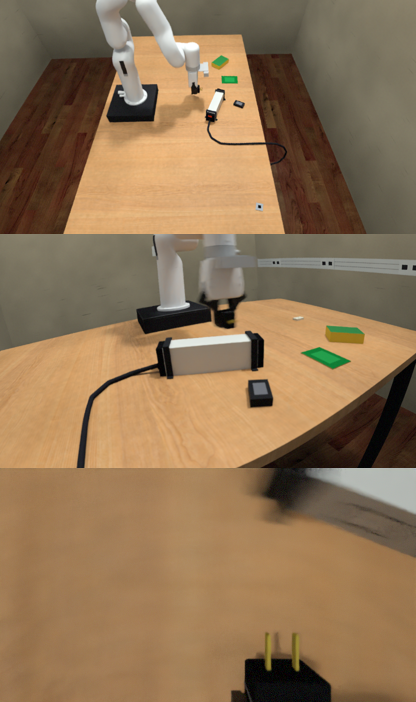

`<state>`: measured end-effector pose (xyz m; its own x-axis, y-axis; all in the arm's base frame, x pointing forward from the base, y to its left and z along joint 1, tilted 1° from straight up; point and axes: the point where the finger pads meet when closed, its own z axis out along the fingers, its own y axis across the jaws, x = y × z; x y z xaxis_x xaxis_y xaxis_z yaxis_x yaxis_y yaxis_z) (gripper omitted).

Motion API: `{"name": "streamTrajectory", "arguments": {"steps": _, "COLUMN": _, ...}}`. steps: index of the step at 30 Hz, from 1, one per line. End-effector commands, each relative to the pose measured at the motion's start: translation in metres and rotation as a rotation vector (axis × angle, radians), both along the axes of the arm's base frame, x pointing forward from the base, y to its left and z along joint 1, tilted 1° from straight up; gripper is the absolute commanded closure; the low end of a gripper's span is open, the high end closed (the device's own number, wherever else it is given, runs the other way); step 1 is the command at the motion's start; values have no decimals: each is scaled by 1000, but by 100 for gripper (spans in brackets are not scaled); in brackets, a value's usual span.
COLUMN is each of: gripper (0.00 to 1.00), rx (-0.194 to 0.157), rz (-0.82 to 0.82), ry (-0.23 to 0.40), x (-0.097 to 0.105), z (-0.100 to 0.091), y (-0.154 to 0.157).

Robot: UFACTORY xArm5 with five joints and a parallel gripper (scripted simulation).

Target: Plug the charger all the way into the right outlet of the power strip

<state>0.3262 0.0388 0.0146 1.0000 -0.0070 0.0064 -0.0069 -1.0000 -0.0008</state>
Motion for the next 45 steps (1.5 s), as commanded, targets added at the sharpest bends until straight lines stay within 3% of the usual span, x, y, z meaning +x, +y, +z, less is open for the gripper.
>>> {"name": "streamTrajectory", "arguments": {"steps": 1, "gripper": 100, "rx": 1, "rz": -279, "ry": -4, "x": 1, "z": 2, "y": -70}}
{"name": "streamTrajectory", "arguments": {"steps": 5, "gripper": 100, "rx": 1, "rz": -349, "ry": -5, "x": 1, "z": 2, "y": -78}}
{"name": "streamTrajectory", "arguments": {"steps": 21, "gripper": 100, "rx": 1, "rz": -349, "ry": -5, "x": 1, "z": -2, "y": -78}}
{"name": "streamTrajectory", "arguments": {"steps": 45, "gripper": 100, "rx": 1, "rz": -349, "ry": -5, "x": 1, "z": -24, "y": -78}}
